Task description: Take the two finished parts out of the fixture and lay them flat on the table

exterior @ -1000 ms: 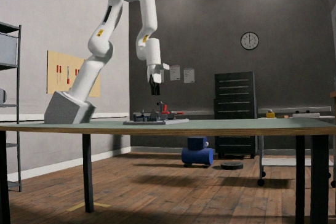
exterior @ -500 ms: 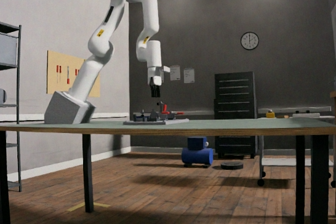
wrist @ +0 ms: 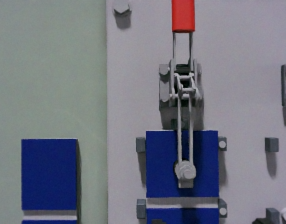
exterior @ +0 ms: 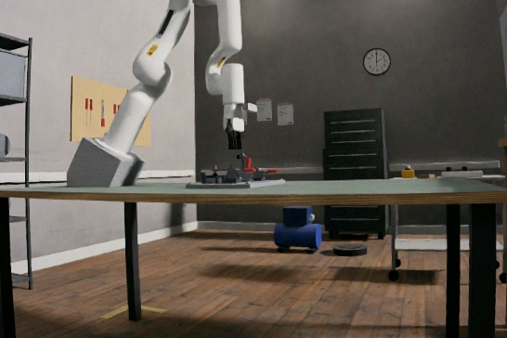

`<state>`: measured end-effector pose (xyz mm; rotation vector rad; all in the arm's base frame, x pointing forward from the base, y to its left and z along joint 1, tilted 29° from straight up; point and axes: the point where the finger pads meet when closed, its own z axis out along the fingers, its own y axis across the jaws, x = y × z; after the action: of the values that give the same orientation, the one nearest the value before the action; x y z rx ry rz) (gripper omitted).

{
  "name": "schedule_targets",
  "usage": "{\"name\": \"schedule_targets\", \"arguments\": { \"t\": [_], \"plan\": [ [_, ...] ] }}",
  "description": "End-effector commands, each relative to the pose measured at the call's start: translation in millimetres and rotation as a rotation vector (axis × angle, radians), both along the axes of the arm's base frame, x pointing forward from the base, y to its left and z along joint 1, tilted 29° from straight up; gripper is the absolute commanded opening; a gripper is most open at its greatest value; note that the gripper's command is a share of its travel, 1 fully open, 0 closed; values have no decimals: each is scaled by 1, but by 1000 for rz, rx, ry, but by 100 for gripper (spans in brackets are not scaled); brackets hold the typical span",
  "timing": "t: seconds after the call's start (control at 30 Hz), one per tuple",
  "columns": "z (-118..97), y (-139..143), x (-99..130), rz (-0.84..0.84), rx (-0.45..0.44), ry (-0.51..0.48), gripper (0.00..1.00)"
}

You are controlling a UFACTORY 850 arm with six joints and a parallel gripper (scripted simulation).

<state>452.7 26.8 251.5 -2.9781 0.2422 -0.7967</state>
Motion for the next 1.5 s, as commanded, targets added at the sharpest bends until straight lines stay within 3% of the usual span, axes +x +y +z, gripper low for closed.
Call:
{"name": "schedule_targets", "arguments": {
  "t": [0.0,0.83,1.47],
  "plan": [
    [-1,0,1,-12,-18,-67,48],
    [3,-1,10,-12,-18,-67,48],
    [18,-7,37,-12,-18,-67,48]
  ]
}}
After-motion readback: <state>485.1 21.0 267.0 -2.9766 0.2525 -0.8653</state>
